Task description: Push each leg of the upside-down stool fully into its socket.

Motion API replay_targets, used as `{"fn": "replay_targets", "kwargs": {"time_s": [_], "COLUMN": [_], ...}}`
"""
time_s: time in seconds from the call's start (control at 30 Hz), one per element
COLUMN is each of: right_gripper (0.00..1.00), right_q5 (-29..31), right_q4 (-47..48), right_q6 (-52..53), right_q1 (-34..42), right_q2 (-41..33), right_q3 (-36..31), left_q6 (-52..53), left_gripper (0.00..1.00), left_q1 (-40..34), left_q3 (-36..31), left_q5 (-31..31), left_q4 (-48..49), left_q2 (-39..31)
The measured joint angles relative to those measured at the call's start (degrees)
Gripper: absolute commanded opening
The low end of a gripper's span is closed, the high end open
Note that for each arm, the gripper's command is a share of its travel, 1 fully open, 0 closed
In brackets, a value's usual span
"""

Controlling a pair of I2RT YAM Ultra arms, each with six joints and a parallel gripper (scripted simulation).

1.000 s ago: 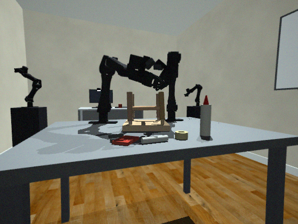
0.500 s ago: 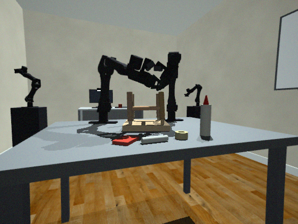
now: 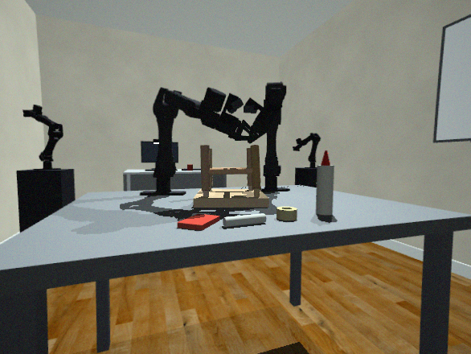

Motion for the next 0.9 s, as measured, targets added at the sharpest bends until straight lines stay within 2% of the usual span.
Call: {"fn": "replay_targets", "kwargs": {"time_s": [0.9], "right_gripper": [0.69], "right_q5": [0.24], "right_q4": [0.00], "right_q6": [0.17], "right_q1": [0.00], "right_q2": [-0.02], "right_q3": [-0.02], "left_q6": [-0.37], "left_gripper": [0.69], "left_q1": [0.00], "left_q3": [-9.35], "left_q5": [0.02], "left_q4": [5.49], "left_q2": [-1.64]}}
